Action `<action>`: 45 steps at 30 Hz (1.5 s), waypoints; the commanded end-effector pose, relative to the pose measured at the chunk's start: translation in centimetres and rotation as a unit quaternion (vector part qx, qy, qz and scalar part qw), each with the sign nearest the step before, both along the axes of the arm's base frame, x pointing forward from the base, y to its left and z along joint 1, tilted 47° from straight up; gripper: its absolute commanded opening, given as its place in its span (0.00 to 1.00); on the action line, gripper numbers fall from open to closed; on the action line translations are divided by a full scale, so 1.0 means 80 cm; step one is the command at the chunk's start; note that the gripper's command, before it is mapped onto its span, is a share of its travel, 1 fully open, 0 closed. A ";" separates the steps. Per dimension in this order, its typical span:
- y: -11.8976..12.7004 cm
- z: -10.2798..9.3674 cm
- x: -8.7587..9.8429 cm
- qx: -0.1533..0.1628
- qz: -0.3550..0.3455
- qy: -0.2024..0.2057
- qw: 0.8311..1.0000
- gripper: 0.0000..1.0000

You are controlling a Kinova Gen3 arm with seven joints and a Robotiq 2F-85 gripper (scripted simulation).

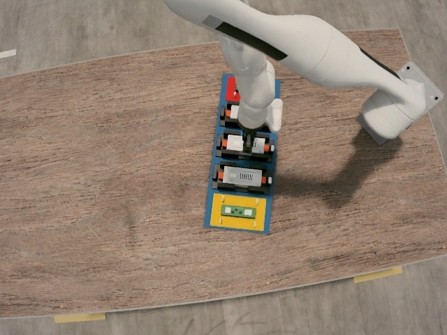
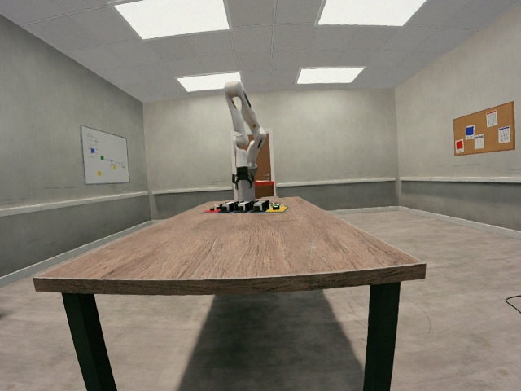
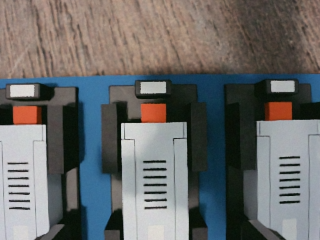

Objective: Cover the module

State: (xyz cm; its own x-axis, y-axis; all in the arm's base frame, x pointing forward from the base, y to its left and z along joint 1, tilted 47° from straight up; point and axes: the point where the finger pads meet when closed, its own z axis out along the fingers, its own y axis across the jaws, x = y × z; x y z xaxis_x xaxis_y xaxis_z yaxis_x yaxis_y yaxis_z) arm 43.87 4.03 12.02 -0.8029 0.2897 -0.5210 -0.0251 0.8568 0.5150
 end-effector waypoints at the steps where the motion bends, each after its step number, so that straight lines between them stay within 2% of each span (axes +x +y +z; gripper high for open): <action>1: 0.001 -0.002 0.002 0.000 0.000 0.000 1.000 1.00; 45: 0.005 -0.009 0.008 0.000 0.000 0.000 1.000 1.00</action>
